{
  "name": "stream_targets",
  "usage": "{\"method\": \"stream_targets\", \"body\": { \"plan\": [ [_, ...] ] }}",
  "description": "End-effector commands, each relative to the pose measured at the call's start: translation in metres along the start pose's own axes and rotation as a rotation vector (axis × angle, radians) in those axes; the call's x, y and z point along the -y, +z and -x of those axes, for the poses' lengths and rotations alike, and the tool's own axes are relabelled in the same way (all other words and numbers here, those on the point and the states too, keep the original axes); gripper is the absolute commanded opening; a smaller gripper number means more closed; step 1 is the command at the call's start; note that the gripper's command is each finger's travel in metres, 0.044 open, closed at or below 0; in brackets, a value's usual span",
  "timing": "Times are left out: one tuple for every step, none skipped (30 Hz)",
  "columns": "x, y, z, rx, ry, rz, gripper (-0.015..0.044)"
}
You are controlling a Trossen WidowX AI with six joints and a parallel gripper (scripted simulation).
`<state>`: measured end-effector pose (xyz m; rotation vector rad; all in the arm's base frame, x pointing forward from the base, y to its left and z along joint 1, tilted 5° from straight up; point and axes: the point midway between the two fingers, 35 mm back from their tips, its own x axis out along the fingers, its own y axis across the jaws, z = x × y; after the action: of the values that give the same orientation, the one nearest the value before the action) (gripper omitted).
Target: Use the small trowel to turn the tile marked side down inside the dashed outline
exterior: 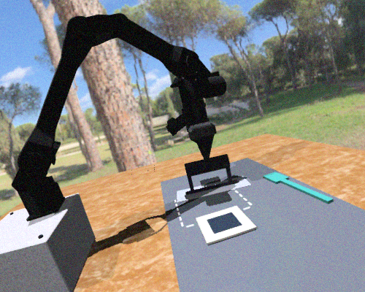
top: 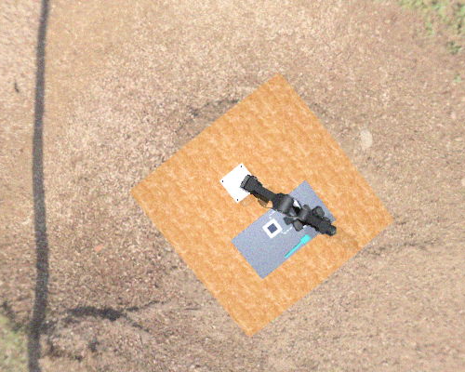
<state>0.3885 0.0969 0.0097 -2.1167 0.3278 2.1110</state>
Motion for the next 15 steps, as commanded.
{"method": "stream_targets", "body": {
  "plan": [
    [0.0,0.0,-0.007,-0.001,-0.001,0.004,0.027],
    [0.0,0.0,-0.008,-0.001,-0.001,0.004,0.027],
    [0.0,0.0,-0.01,-0.001,-0.001,0.004,0.027],
    [0.001,0.0,-0.012,-0.001,-0.001,0.004,0.027],
    [0.001,0.0,-0.013,-0.001,-0.001,0.004,0.027],
    [0.001,0.0,-0.015,-0.001,-0.001,0.004,0.027],
    [0.001,0.0,-0.017,-0.001,-0.001,0.004,0.027],
    [0.001,0.0,-0.018,-0.001,-0.001,0.004,0.027],
    [0.001,0.0,-0.02,-0.001,-0.001,0.004,0.027],
    [0.001,0.0,-0.021,-0.001,-0.001,0.004,0.027],
    [0.001,0.0,-0.023,-0.001,-0.001,0.004,0.027],
    [0.001,0.0,-0.025,-0.001,-0.001,0.004,0.027],
    [0.001,0.0,-0.026,-0.001,-0.001,0.004,0.027],
    [0.001,0.0,-0.027,-0.001,-0.001,0.004,0.027],
    [0.001,0.0,-0.028,-0.001,-0.001,0.004,0.027]
  ]
}}
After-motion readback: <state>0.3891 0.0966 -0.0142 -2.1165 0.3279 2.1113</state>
